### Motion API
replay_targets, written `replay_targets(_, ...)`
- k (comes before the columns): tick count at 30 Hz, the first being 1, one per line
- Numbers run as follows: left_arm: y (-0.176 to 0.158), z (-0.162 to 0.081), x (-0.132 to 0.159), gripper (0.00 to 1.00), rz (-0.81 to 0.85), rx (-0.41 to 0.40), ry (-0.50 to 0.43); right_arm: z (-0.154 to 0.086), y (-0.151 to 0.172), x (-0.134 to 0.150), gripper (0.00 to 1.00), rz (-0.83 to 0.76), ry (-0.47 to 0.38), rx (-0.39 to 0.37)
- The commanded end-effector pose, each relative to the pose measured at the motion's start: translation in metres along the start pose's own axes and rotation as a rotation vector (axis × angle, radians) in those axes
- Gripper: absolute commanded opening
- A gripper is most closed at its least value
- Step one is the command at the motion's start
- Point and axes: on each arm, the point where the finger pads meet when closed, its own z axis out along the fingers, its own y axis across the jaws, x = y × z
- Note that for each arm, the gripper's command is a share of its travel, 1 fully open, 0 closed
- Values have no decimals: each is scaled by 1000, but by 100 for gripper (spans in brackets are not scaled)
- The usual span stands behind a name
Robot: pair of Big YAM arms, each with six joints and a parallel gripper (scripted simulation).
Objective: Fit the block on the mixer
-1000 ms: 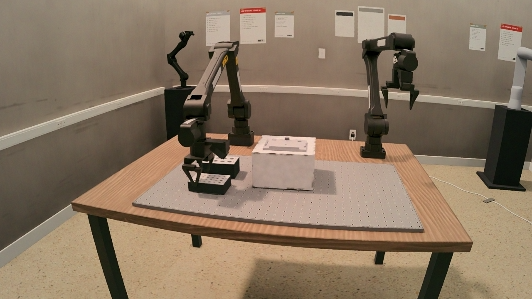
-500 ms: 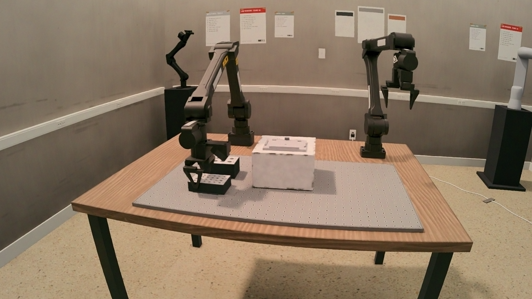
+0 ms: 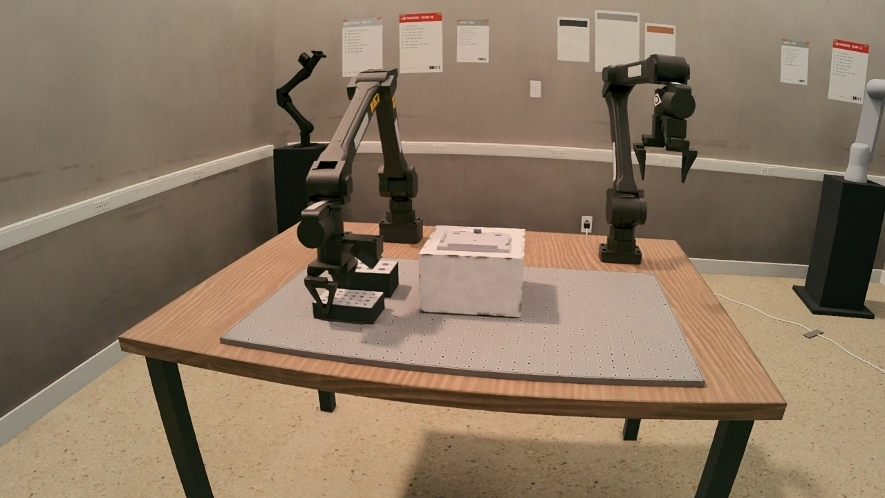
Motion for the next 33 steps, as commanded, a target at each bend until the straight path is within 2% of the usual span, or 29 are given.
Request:
replay_targets(1, 3, 2, 3, 100, -1, 1, 19, -34, -16, 9, 100, 10, 0, 64)
replay_targets(8, 4, -9, -4, 100, -2, -3, -12, -38, -17, 9, 100, 8, 0, 72)
replay_targets(9, 4, -11, -4, 100, -2, -4, -16, -38, -17, 9, 0, 8, 0, 72)
replay_targets(16, 5, -18, -8, 100, -2, -7, -36, -38, -17, 9, 0, 8, 0, 72)
replay_targets(33, 5, -19, -9, 100, -2, -7, -40, -38, -17, 9, 0, 8, 0, 72)
